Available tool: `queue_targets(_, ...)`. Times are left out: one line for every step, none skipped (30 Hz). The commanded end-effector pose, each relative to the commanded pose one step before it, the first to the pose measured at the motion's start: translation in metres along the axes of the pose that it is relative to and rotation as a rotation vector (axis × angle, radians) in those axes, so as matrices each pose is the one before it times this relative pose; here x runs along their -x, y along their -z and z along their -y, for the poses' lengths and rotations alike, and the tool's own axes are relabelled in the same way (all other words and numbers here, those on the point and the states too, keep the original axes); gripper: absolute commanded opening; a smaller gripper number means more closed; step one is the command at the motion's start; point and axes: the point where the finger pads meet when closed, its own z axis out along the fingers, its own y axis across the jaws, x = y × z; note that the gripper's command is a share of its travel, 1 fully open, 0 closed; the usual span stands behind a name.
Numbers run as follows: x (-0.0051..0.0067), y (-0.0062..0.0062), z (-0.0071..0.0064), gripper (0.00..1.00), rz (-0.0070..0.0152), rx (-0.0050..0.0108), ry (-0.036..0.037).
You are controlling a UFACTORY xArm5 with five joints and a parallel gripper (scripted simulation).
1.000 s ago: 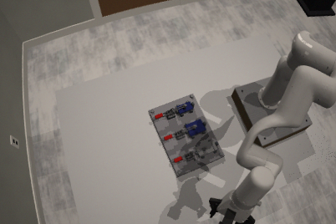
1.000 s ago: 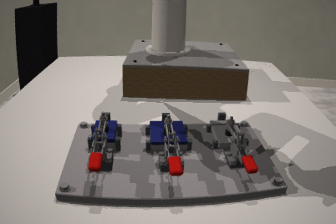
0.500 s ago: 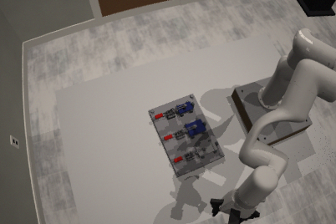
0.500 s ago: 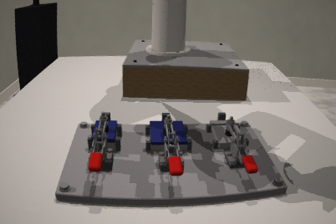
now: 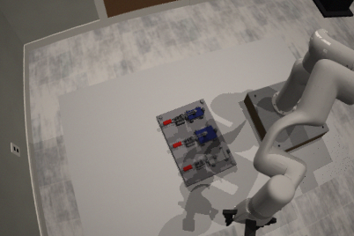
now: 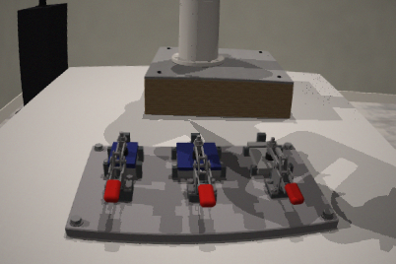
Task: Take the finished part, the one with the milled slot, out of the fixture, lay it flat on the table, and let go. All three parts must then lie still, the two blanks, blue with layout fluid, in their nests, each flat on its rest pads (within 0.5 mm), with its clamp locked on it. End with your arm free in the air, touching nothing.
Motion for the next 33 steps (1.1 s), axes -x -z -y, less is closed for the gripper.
queue_targets(0.00496, 0.01963, 0.00127, 1.00, 0.05232, -0.01829, 0.11233)
queue_targets(0.00000, 0.00000, 0.00000, 1.00, 0.00000, 0.00000, 0.00000)
queue_targets(0.00000, 0.00000, 0.00000, 1.00, 0.00000, 0.00000, 0.00000)
queue_targets(0.00000, 0.00000, 0.00000, 1.00, 0.00000, 0.00000, 0.00000)
queue_targets(0.00000, 0.00000, 0.00000, 1.00, 0.00000, 0.00000, 0.00000)
queue_targets(0.00000, 0.00000, 0.00000, 1.00, 0.00000, 0.00000, 0.00000)
queue_targets(0.00000, 0.00000, 0.00000, 1.00, 0.00000, 0.00000, 0.00000)
queue_targets(0.00000, 0.00000, 0.00000, 1.00, 0.00000, 0.00000, 0.00000)
queue_targets(0.00000, 0.00000, 0.00000, 1.00, 0.00000, 0.00000, 0.00000)
queue_targets(0.00000, 0.00000, 0.00000, 1.00, 0.00000, 0.00000, 0.00000)
queue_targets(0.00000, 0.00000, 0.00000, 1.00, 0.00000, 0.00000, 0.00000)
queue_targets(0.00000, 0.00000, 0.00000, 1.00, 0.00000, 0.00000, 0.00000)
queue_targets(-0.00001, 0.00003, -0.00001, 1.00, -0.00001, 0.00001, 0.00004)
queue_targets(0.00493, 0.00925, 0.00195, 1.00, 0.02716, -0.01220, 0.05948)
queue_targets(0.00501, 0.00873, 0.00236, 1.00, 0.02458, -0.01280, 0.05531)
queue_targets(0.00428, 0.00704, 0.00231, 1.00, 0.01910, -0.01119, 0.04420)
queue_targets(0.00194, 0.00308, 0.00116, 1.00, 0.00818, -0.00515, 0.01929)
queue_targets(0.00270, 0.00422, 0.00170, 1.00, 0.01101, -0.00729, 0.02635)
queue_targets(0.00000, 0.00000, 0.00000, 1.00, 0.00000, 0.00000, 0.00000)
queue_targets(0.00000, 0.00000, 0.00000, 1.00, 0.00000, 0.00000, 0.00000)
queue_targets(0.00450, 0.00686, 0.00300, 1.00, 0.01736, -0.01238, 0.04256)
queue_targets(0.00413, 0.00611, 0.00302, 1.00, 0.01499, -0.01163, 0.03787)
queue_targets(0.00370, 0.00535, 0.00293, 1.00, 0.01276, -0.01065, 0.03318)
queue_targets(0.00323, 0.00459, 0.00274, 1.00, 0.01068, -0.00949, 0.02852)
queue_targets(0.00274, 0.00385, 0.00246, 1.00, 0.00877, -0.00821, 0.02398)
queue_targets(0.00225, 0.00314, 0.00213, 1.00, 0.00702, -0.00687, 0.01961)
queue_targets(0.00178, 0.00247, 0.00175, 1.00, 0.00545, -0.00552, 0.01549)
queue_targets(0.00135, 0.00186, 0.00137, 1.00, 0.00405, -0.00422, 0.01168)
queue_targets(0.00096, 0.00131, 0.00099, 1.00, 0.00284, -0.00302, 0.00827)
queue_targets(0.00062, 0.00085, 0.00065, 1.00, 0.00182, -0.00196, 0.00534)
queue_targets(0.00034, 0.00047, 0.00037, 1.00, 0.00101, -0.00110, 0.00297)
queue_targets(0.00014, 0.00020, 0.00016, 1.00, 0.00043, -0.00046, 0.00126)
queue_targets(0.00003, 0.00004, 0.00004, 1.00, 0.00010, -0.00011, 0.00028)
